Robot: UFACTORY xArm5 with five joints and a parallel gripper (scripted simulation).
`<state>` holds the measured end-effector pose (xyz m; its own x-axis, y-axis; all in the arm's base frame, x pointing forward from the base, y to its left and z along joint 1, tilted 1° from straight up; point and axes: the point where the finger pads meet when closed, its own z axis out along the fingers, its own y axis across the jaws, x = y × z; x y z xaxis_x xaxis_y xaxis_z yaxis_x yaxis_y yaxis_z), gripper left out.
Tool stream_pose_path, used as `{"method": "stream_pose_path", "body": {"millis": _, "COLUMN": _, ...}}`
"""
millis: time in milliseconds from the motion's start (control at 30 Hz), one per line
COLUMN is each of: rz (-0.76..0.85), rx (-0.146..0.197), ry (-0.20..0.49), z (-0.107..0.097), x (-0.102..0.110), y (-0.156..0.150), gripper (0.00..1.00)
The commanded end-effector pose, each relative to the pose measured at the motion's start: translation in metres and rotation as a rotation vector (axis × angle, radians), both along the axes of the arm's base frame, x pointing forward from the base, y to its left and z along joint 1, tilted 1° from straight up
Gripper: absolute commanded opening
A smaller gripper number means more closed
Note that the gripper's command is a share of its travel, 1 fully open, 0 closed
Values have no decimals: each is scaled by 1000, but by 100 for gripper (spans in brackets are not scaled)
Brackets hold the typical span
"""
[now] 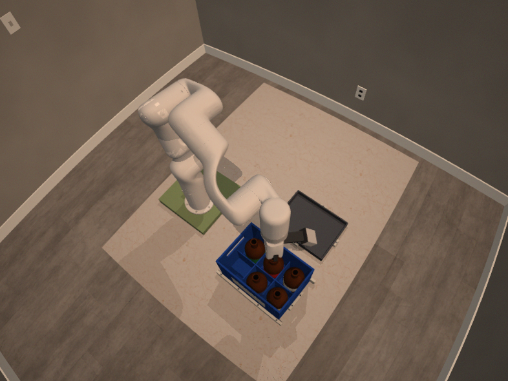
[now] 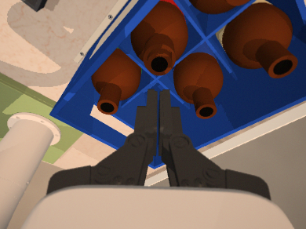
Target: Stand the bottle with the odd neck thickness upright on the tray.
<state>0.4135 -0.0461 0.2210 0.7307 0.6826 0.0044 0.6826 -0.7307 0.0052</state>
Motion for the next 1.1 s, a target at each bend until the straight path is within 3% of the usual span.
{"method": "stream_pose_path", "body": {"millis": 0, "rz": 0, "rx": 0, "ry": -4, "z": 2, "x": 1, "y": 0, "gripper": 0}}
{"method": "stream_pose_path", "body": {"millis": 733, "rz": 0, "rx": 0, "ry": -4, "z": 2, "x": 2, "y": -1, "gripper": 0}}
{"method": "stream_pose_path", "body": {"millis": 833, "rz": 0, "rx": -1, "ry": -3, "z": 5, "x": 33, "y": -29, "gripper": 0}}
{"method": "stream_pose_path", "body": {"millis": 1067, "rz": 0, "rx": -1, "ry": -3, "z": 5, "x": 64, "y": -64, "gripper": 0}}
